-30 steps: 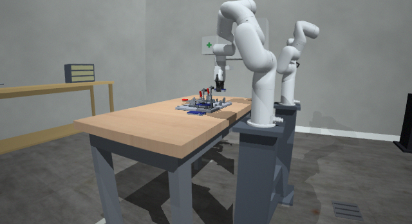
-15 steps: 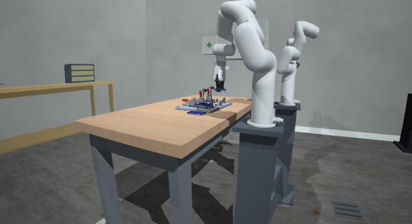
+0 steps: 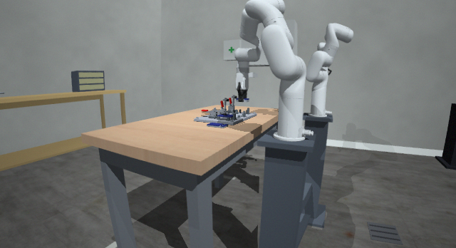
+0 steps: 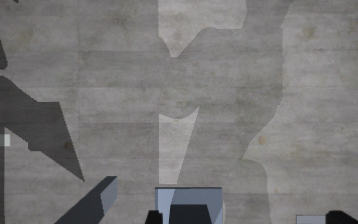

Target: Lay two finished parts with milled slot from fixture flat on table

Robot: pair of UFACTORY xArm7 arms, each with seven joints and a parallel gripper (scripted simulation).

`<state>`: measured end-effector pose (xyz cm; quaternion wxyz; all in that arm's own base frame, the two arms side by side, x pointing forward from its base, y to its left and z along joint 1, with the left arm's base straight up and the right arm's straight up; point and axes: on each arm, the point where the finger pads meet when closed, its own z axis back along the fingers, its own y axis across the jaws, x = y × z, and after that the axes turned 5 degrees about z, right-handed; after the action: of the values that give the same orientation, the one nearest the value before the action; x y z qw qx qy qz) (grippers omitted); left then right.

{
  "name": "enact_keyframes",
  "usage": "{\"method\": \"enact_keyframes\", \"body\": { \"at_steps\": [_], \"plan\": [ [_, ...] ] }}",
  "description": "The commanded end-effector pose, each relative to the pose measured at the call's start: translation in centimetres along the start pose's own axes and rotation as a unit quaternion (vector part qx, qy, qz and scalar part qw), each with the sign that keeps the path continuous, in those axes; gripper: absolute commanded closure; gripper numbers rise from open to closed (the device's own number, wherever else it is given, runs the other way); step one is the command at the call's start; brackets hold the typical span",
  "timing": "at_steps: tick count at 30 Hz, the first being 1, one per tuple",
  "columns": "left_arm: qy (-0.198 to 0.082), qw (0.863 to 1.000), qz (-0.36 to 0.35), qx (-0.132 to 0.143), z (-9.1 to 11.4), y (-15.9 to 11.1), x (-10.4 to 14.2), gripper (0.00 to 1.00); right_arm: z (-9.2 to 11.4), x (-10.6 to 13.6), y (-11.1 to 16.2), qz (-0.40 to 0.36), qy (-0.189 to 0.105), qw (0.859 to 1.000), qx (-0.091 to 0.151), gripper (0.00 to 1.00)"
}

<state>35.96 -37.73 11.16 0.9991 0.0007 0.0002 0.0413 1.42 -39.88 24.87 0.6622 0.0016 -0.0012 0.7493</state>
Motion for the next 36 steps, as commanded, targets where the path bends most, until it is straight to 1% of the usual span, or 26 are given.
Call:
{"method": "enact_keyframes", "body": {
  "at_steps": [1,5,10,12,27,29,36],
  "plan": [
    [-0.002,1.0,0.0,-0.002,0.2,1.5,0.2,1.0,0.1,-0.1,0.0,0.0,0.002,1.0,0.0,0.0],
    [-0.002,1.0,0.0,-0.002,0.2,3.3,0.4,1.0,0.1,-0.1,0.0,0.0,0.002,1.0,0.0,0.0],
    [-0.002,1.0,0.0,-0.002,0.2,6.1,0.6,1.0,0.1,-0.1,0.0,0.0,0.002,1.0,0.0,0.0],
    [-0.002,1.0,0.0,-0.002,0.2,6.1,0.6,1.0,0.1,-0.1,0.0,0.0,0.002,1.0,0.0,0.0],
    [-0.002,1.0,0.0,-0.002,0.1,15.3,1.5,1.0,0.1,-0.1,0.0,0.0,0.002,1.0,0.0,0.0],
    [-0.002,1.0,0.0,-0.002,0.1,15.3,1.5,1.0,0.1,-0.1,0.0,0.0,0.002,1.0,0.0,0.0],
    [-0.002,1.0,0.0,-0.001,0.1,19.7,1.9,1.0,0.1,-0.1,0.0,0.0,0.002,1.0,0.0,0.0]
  ]
}}
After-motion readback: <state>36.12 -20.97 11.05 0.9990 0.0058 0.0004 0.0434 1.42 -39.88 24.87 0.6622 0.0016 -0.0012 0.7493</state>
